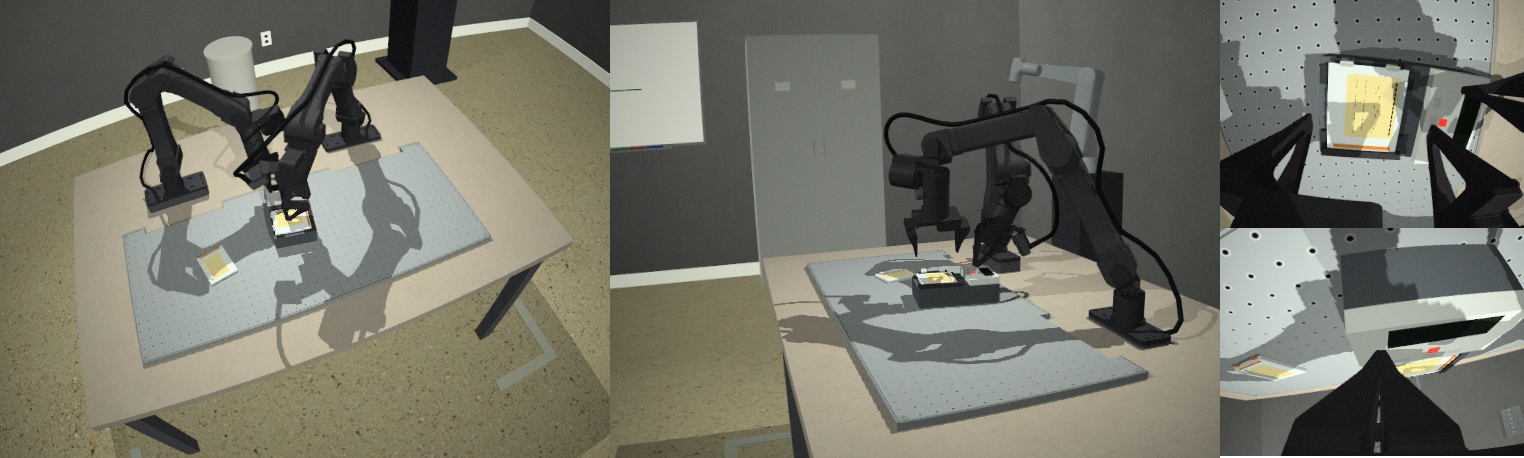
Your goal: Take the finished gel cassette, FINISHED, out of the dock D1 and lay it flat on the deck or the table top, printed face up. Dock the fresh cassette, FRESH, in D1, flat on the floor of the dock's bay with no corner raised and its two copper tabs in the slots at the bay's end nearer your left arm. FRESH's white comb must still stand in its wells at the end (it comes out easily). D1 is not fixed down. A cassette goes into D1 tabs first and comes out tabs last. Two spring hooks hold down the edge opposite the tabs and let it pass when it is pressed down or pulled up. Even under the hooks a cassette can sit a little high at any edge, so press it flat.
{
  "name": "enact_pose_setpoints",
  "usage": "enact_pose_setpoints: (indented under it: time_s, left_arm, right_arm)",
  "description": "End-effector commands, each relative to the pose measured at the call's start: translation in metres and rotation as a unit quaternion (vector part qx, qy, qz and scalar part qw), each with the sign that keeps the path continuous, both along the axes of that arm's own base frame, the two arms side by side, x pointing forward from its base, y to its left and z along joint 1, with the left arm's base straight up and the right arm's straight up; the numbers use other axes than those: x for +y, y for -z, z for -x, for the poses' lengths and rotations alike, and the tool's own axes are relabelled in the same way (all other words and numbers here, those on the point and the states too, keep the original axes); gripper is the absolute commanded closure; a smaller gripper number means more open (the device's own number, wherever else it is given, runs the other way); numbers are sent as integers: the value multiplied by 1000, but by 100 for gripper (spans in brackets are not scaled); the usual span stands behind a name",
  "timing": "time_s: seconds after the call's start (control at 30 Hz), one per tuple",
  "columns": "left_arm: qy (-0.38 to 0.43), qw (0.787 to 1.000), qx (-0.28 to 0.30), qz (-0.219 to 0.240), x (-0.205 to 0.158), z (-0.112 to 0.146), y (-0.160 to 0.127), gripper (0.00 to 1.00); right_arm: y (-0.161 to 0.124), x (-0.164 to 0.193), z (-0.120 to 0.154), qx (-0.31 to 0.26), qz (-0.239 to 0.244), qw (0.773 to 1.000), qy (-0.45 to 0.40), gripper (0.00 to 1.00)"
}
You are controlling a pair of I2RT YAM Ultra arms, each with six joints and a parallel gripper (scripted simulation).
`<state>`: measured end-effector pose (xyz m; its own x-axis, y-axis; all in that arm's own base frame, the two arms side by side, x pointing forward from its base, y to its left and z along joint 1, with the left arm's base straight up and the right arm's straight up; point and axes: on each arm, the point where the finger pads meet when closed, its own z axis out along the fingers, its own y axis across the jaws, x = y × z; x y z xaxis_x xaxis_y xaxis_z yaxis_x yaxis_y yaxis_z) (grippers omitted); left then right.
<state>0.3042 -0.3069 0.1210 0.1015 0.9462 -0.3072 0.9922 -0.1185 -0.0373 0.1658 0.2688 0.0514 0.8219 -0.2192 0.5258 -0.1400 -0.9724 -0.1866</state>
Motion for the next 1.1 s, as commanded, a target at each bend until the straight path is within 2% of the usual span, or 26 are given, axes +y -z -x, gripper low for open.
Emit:
enact_pose_setpoints:
  time_s: [0.0, 0.2, 0.27, 1.07]
  left_arm:
    - [1, 1000, -21, 22, -6, -5, -14, 2]
    - [1, 1000, -21, 22, -6, -5, -14, 2]
    - [1, 999, -34, 40, -6, -5, -11, 2]
    - [2, 998, -39, 52, -9, -6, 2, 2]
  right_arm:
    - [56, -34, 45, 109, 73, 991, -23, 100]
    - [56, -34, 45, 109, 73, 991, -23, 100]
    - [56, -34, 45, 109, 73, 991, -23, 100]
    - [56, -34, 45, 109, 73, 991, -23, 100]
